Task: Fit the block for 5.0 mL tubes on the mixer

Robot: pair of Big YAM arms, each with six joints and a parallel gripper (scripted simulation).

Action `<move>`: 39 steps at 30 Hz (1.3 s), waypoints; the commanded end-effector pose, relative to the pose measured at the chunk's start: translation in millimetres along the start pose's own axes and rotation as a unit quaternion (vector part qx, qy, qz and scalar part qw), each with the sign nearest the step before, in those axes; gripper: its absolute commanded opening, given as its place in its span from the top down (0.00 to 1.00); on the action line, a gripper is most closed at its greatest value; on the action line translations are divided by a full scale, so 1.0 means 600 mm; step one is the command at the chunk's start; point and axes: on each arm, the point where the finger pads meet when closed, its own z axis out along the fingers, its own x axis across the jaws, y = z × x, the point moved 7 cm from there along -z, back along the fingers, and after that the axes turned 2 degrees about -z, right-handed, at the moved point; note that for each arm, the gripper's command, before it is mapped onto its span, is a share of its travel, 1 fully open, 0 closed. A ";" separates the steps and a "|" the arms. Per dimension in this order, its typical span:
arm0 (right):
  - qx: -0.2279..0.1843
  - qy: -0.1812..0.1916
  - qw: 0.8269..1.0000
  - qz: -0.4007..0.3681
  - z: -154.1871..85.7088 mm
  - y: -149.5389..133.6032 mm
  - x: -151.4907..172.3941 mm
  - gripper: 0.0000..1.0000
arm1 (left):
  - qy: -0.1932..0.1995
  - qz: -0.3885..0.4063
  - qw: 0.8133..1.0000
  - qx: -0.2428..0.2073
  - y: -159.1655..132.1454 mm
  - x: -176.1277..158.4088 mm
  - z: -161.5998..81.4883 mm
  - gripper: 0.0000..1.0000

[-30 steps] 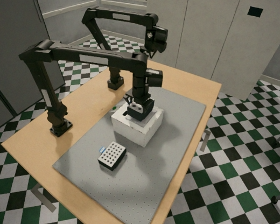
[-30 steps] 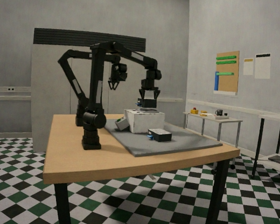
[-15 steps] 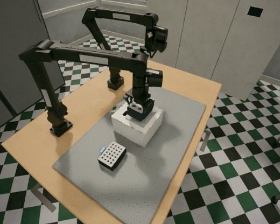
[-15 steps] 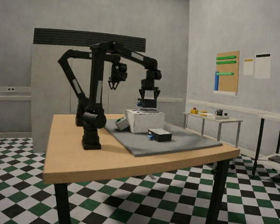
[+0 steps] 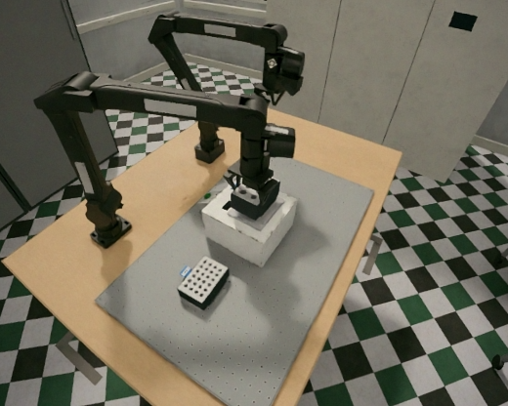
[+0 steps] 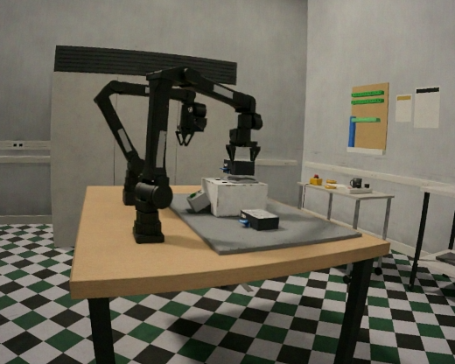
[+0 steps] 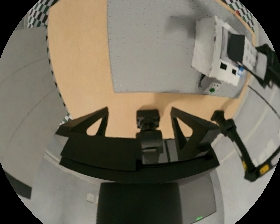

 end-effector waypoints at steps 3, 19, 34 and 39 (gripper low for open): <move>-0.042 -0.077 0.996 0.007 -0.132 0.003 -0.019 1.00 | 0.000 -0.010 1.000 0.000 -0.004 0.005 0.001 0.00; -0.042 -0.077 0.996 0.005 -0.131 0.004 -0.020 1.00 | 0.005 -0.010 0.999 -0.031 0.012 0.008 -0.039 0.00; -0.042 -0.077 0.996 0.004 -0.130 0.005 -0.021 1.00 | 0.006 -0.010 0.999 -0.039 0.015 0.009 -0.048 0.00; -0.042 -0.077 0.996 0.004 -0.129 0.005 -0.021 1.00 | 0.006 -0.010 0.999 -0.040 0.016 0.009 -0.050 0.00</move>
